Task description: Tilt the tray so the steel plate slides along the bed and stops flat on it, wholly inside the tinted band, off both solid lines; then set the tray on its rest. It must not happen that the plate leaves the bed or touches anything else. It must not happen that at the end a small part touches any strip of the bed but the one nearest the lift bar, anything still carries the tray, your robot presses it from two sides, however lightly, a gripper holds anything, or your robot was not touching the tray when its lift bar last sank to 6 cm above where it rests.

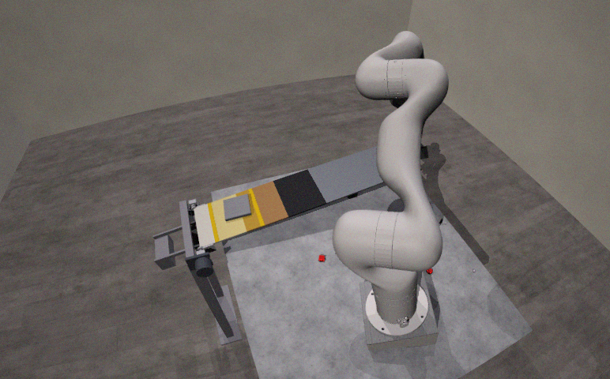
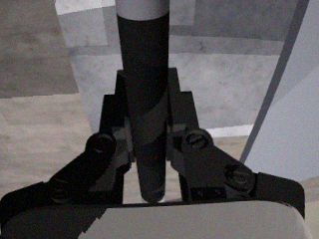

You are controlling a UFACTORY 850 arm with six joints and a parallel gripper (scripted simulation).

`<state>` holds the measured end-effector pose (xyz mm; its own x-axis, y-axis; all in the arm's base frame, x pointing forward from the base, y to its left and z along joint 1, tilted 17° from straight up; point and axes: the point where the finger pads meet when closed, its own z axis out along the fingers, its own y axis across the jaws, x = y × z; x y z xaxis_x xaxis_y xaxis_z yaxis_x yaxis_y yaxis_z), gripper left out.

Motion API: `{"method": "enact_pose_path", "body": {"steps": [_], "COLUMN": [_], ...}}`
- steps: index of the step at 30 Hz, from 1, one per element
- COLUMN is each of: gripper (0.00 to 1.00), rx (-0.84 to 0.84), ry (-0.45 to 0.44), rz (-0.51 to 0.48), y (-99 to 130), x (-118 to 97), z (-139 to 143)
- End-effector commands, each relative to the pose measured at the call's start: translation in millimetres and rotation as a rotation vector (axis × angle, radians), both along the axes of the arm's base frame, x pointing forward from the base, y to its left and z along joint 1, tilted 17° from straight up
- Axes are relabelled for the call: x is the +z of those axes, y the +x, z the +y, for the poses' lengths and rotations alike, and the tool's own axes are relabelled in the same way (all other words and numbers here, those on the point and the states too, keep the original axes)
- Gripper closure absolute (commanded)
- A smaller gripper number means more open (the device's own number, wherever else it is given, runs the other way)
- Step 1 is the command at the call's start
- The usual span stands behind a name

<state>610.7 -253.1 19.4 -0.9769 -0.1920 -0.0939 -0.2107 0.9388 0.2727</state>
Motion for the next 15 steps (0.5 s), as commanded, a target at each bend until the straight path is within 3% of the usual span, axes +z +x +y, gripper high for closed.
{"method": "enact_pose_path", "body": {"steps": [1,3,5,7,10,15], "gripper": [1.0,1.0,1.0,1.0,1.0,1.0], "rx": [-0.001,-0.001,-0.001,-0.001,-0.001,-0.001], "ry": [-0.002,-0.002,-0.002,-0.002,-0.002,-0.002], "rz": [-0.003,-0.003,-0.003,-0.003,-0.003,-0.003], "y": [0,-3,-5,-3,1,1], "x": [23,61,80,61,9,4], "z": [-4,-8,-10,-8,-2,-1]}}
